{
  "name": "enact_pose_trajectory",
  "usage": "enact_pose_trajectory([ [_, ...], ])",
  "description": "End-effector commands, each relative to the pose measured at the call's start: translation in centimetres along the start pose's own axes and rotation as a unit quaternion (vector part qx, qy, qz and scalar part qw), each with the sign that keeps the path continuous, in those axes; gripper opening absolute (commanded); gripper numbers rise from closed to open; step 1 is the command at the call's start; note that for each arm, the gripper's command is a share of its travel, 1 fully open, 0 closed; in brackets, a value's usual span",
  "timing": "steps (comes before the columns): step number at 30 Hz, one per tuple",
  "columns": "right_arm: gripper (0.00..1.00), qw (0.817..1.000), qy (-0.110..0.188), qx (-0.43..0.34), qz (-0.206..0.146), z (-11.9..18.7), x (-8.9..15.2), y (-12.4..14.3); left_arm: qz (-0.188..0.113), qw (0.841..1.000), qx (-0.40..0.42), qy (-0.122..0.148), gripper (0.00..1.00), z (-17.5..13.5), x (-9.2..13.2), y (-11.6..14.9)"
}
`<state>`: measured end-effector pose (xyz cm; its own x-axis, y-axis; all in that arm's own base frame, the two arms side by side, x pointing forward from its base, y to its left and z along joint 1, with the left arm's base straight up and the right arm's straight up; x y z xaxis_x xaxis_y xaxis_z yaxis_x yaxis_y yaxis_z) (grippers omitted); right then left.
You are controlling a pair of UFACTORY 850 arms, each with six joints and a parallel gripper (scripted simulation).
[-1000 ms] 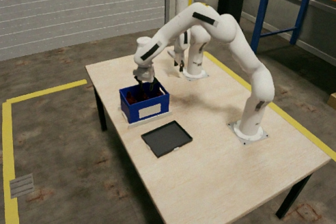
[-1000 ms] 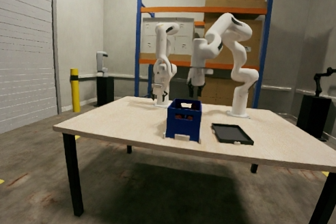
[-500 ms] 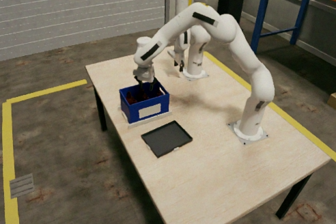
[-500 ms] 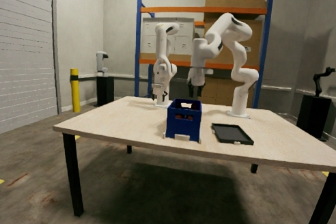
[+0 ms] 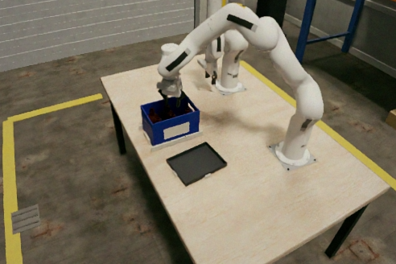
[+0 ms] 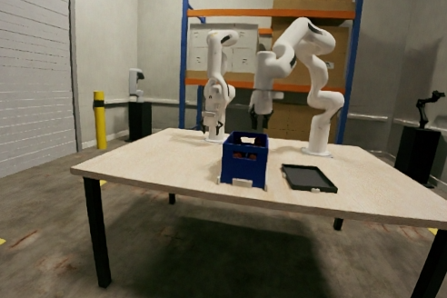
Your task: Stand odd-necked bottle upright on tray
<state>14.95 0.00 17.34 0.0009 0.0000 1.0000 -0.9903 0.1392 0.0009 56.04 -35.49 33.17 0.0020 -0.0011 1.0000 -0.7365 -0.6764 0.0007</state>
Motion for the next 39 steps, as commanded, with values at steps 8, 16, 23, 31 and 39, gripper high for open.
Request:
enact_pose_trajectory([
  [8,1.0,1.0,0.0,0.0,0.0,0.0,0.0,0.0,0.0,1.0,0.0,0.001,0.66,0.1,-0.5,0.0],
  [16,1.0,1.0,0.0,0.0,0.0,0.0,0.0,0.0,0.0,1.0,0.0,0.001,0.66,0.1,-1.1,0.0],
  [23,1.0,1.0,0.0,0.0,0.0,0.0,0.0,0.0,0.0,1.0,0.0,0.001,0.66,0.1,-2.0,0.0],
  [31,1.0,1.0,0.0,0.0,0.0,0.0,0.0,0.0,0.0,1.0,0.0,0.001,0.66,0.1,-2.8,0.0],
  [39,1.0,1.0,0.0,0.0,0.0,0.0,0.0,0.0,0.0,1.0,0.0,0.001,0.66,0.1,-3.7,0.0],
])
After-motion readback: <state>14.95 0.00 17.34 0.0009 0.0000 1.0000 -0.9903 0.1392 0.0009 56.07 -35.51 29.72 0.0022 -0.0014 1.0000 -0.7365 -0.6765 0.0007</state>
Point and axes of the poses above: on each arm, the point where the finger pads meet when closed, its own x axis back along the fingers, its own z axis across the jaws, y = z × x, the point moved 9 cm from there along x, back along the fingers, and after that the axes turned 8 degrees about -x, right-handed, at the moved point
